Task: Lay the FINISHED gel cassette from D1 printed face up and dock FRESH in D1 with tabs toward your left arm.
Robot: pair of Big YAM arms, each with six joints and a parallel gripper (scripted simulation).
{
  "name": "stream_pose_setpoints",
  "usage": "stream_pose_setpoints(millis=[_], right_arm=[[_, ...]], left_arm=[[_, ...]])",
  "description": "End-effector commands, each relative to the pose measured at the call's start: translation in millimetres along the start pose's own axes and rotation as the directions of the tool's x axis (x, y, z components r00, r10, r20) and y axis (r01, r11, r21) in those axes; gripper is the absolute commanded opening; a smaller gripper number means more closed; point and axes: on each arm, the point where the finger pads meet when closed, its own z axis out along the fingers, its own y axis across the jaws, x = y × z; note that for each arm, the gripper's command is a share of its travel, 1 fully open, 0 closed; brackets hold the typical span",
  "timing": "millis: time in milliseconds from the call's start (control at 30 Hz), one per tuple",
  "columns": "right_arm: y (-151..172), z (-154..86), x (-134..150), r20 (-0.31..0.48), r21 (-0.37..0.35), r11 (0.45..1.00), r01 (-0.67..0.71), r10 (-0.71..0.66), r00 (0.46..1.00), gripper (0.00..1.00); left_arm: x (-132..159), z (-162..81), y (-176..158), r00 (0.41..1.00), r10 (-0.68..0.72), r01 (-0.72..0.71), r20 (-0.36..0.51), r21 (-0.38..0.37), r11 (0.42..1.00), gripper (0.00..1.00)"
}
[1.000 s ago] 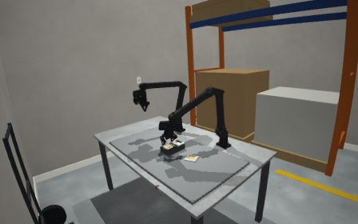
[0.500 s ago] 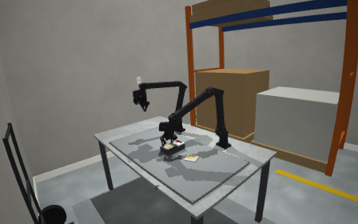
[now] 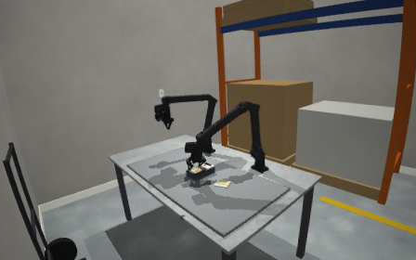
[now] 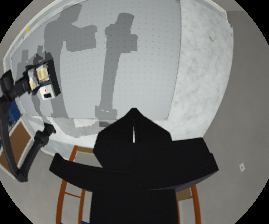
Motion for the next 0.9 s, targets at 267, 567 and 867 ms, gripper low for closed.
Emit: stream_pose_setpoints(millis=[267,567,867], right_arm=[[1.6,-4.9,6.2,0.000,-0.001,1.000,-0.008,0.008,1.000,0.00],[1.6,-4.9,6.2,0.000,-0.001,1.000,-0.008,0.008,1.000,0.00],[1.6,-4.9,6.2,0.000,-0.001,1.000,-0.008,0.008,1.000,0.00]], left_arm=[[4.2,16.1,-2.0,1.000,0.006,-0.005,-0.006,0.019,1.000,0.98],[4.7,17.4,-2.1,1.000,0.006,-0.005,-0.006,0.019,1.000,0.98],[6.0,19.4,-3.2,1.000,0.004,-0.004,-0.007,0.022,1.000,0.98]])
